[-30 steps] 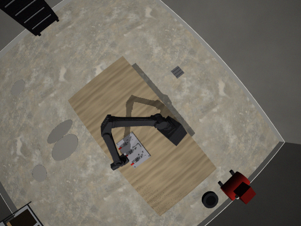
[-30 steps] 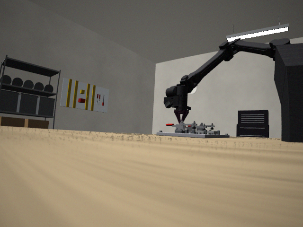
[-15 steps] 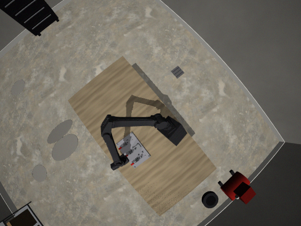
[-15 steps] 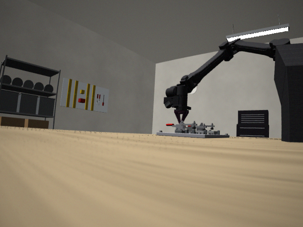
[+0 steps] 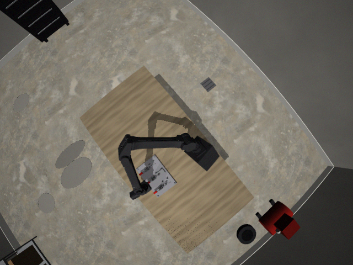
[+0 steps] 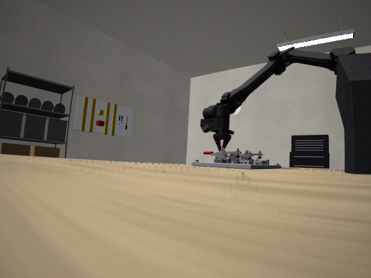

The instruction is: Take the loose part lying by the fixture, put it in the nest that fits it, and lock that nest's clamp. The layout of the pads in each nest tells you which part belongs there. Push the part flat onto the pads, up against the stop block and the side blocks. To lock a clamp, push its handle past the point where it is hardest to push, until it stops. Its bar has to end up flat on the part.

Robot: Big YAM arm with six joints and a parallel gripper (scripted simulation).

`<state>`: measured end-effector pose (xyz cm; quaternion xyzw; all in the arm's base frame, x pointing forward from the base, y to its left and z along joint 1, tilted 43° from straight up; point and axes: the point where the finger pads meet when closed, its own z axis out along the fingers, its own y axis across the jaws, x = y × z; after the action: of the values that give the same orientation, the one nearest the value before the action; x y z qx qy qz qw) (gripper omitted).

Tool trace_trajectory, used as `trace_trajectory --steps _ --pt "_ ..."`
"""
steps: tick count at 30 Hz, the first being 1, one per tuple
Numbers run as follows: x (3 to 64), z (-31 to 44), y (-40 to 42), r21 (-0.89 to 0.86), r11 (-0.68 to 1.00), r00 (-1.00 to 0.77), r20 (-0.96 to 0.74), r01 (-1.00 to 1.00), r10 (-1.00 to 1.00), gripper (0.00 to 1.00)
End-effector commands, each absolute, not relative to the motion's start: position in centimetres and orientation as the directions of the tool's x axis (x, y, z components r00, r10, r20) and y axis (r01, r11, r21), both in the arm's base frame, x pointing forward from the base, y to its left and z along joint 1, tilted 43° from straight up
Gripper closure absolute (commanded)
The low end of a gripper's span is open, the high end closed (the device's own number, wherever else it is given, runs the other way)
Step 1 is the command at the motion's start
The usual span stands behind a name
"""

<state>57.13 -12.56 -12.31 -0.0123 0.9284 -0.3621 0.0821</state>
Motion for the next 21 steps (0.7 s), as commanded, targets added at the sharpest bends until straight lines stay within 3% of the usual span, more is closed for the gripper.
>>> trace_trajectory --steps 1,21 --pt "57.45 -13.46 -14.16 -0.673 0.738 -0.988 -0.145 0.054 -0.061 1.00" --pt "57.52 -13.59 -14.29 -0.673 0.738 -0.988 -0.143 0.050 -0.064 1.00"
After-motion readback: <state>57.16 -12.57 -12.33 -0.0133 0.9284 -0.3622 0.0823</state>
